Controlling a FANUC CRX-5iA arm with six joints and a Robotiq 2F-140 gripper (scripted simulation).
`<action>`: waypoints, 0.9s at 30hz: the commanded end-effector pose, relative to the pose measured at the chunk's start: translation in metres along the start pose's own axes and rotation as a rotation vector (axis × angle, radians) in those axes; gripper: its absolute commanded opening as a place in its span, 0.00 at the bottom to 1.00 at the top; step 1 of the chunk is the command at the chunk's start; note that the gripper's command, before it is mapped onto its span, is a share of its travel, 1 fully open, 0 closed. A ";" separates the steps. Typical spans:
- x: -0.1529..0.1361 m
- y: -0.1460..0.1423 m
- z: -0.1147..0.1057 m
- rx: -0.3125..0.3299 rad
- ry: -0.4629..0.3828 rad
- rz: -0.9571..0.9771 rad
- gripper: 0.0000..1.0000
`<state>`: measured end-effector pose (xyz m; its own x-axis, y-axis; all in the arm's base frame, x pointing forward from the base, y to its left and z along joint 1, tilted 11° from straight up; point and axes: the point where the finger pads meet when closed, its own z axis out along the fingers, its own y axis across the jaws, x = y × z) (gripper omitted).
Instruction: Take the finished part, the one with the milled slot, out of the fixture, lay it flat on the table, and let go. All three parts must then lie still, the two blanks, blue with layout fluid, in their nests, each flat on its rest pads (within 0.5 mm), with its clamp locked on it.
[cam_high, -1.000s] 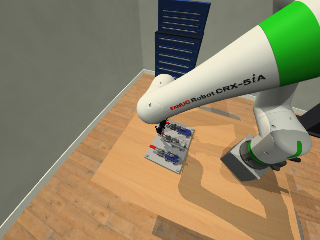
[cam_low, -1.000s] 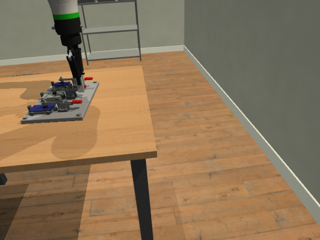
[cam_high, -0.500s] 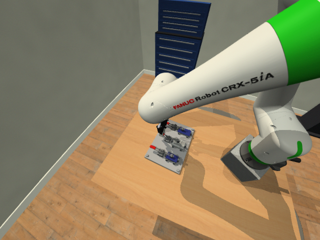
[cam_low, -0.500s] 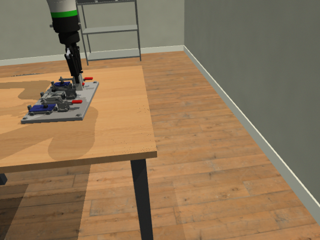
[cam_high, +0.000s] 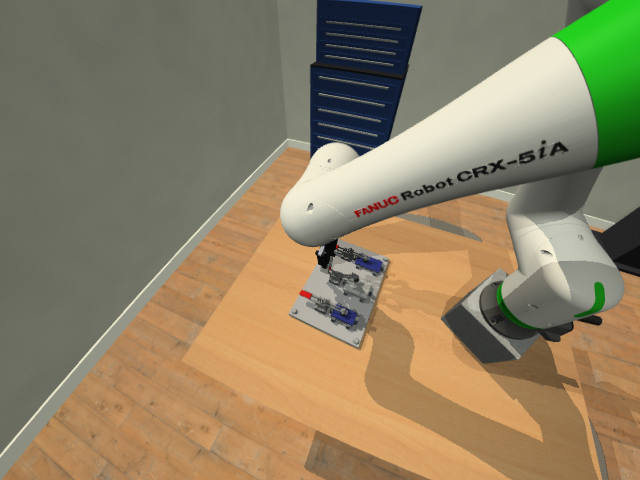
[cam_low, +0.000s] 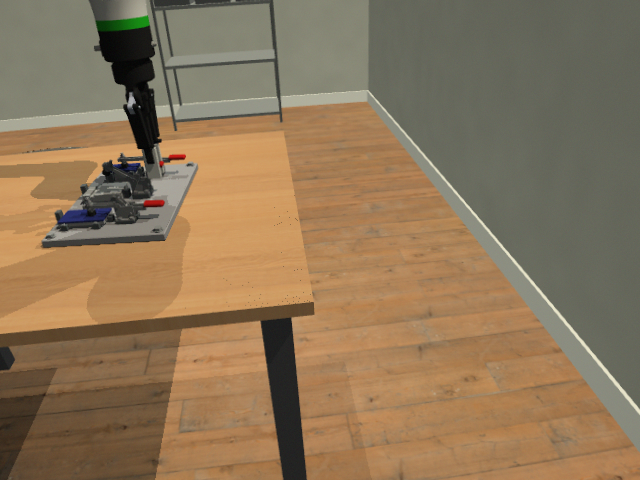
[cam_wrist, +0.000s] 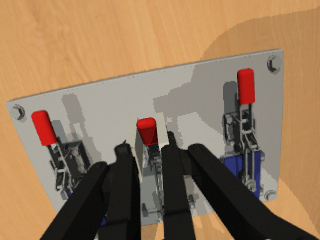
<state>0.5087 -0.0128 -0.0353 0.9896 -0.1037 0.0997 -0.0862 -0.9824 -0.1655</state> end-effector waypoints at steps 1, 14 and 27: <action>-0.002 0.000 -0.001 0.000 0.000 0.000 0.11; -0.011 0.000 -0.006 0.000 0.000 0.000 0.11; -0.019 0.000 -0.008 0.000 0.000 0.000 0.11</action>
<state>0.4903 -0.0121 -0.0296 0.9896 -0.1036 0.1000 -0.0862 -0.9824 -0.1654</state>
